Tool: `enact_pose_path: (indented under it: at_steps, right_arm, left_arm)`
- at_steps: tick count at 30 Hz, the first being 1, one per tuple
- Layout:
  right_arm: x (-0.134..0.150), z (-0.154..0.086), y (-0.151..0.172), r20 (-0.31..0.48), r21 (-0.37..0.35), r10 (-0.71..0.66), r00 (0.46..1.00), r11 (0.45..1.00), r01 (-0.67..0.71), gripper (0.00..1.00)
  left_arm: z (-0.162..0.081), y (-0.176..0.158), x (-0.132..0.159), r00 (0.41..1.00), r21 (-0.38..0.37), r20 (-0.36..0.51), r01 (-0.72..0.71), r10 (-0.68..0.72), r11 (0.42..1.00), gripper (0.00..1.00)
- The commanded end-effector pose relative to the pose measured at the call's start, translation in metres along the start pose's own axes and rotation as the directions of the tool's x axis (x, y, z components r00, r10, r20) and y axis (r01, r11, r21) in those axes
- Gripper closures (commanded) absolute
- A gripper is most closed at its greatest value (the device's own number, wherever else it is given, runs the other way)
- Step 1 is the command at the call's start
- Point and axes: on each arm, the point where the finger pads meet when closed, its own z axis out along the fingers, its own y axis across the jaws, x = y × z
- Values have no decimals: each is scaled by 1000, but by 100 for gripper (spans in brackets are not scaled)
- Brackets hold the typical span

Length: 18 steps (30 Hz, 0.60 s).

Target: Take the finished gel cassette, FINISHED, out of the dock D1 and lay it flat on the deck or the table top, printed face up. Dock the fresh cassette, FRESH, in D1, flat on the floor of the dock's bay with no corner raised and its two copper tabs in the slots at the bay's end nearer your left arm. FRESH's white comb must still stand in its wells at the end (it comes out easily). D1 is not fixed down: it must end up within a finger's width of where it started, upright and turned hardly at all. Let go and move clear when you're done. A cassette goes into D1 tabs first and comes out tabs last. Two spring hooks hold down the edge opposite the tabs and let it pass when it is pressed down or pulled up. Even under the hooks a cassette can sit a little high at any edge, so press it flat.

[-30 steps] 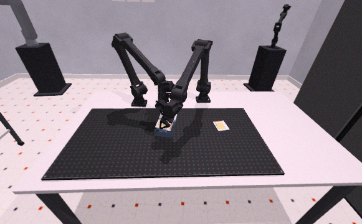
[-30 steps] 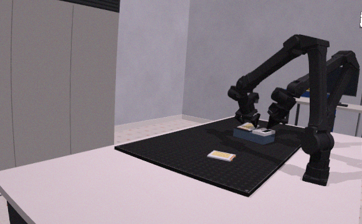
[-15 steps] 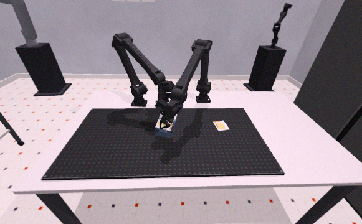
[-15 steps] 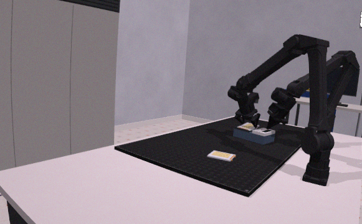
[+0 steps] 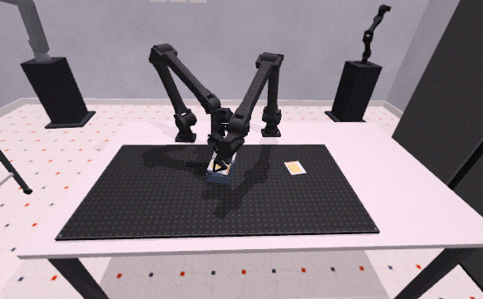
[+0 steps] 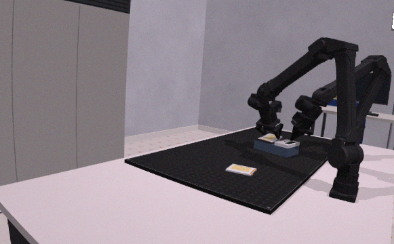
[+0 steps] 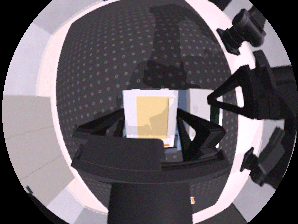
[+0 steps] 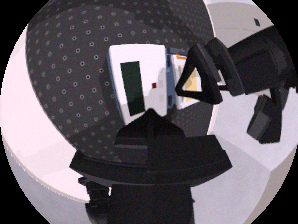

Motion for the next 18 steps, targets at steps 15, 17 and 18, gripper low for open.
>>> enact_pose_path:
  at_steps: [15, 17, 18]
  right_arm:
    - [49, 39, 51, -127, -115, -77, 989, 991, 62, 100]
    - [49, 39, 51, -127, -115, -77, 989, 991, 62, 100]
    - [49, 39, 51, -127, -115, -77, 989, 991, 62, 100]
  left_arm:
    - [-8, 2, 12, 1000, -14, -20, 10, -10, 1000, 100]
    - [-8, 2, 12, 1000, -13, -23, 11, -11, 1000, 100]
    - [-8, 2, 12, 1000, -13, -26, 12, -13, 1000, 100]
